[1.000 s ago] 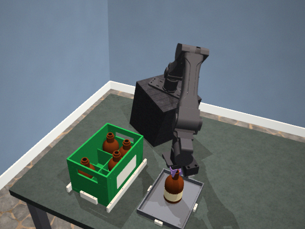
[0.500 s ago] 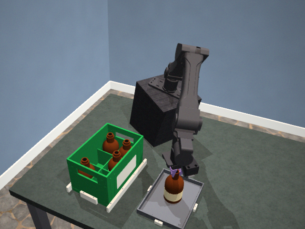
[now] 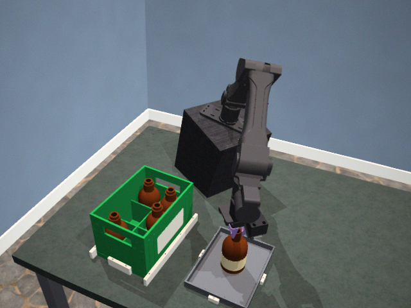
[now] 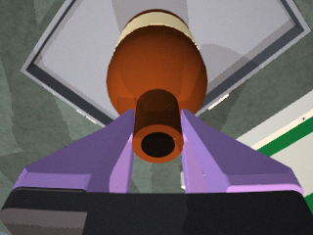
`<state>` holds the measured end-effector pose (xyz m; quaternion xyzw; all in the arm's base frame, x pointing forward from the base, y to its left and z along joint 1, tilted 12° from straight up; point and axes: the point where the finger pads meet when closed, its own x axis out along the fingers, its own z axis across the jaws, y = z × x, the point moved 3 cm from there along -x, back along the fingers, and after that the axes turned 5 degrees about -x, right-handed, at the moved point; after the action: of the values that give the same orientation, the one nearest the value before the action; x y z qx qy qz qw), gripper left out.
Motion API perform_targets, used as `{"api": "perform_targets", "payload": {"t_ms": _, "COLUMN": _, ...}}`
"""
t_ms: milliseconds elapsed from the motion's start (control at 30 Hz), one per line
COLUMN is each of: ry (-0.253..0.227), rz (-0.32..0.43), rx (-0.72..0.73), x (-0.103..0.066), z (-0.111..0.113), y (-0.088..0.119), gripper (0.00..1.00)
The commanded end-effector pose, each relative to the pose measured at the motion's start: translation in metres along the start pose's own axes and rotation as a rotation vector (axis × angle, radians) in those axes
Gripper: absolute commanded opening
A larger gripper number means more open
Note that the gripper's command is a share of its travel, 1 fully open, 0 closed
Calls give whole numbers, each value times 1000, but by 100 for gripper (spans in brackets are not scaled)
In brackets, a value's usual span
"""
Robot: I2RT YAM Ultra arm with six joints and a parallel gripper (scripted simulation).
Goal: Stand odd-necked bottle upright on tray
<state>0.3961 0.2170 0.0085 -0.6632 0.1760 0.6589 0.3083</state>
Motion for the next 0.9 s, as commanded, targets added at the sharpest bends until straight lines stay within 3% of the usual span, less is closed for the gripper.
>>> {"api": "perform_targets", "payload": {"t_ms": 0, "ry": 34, "rz": -76, "rx": -2, "x": -21, "z": -8, "y": -23, "gripper": 0}}
{"api": "perform_targets", "payload": {"t_ms": 867, "ry": 36, "rz": -80, "rx": -6, "x": -12, "z": -7, "y": -22, "gripper": 0}}
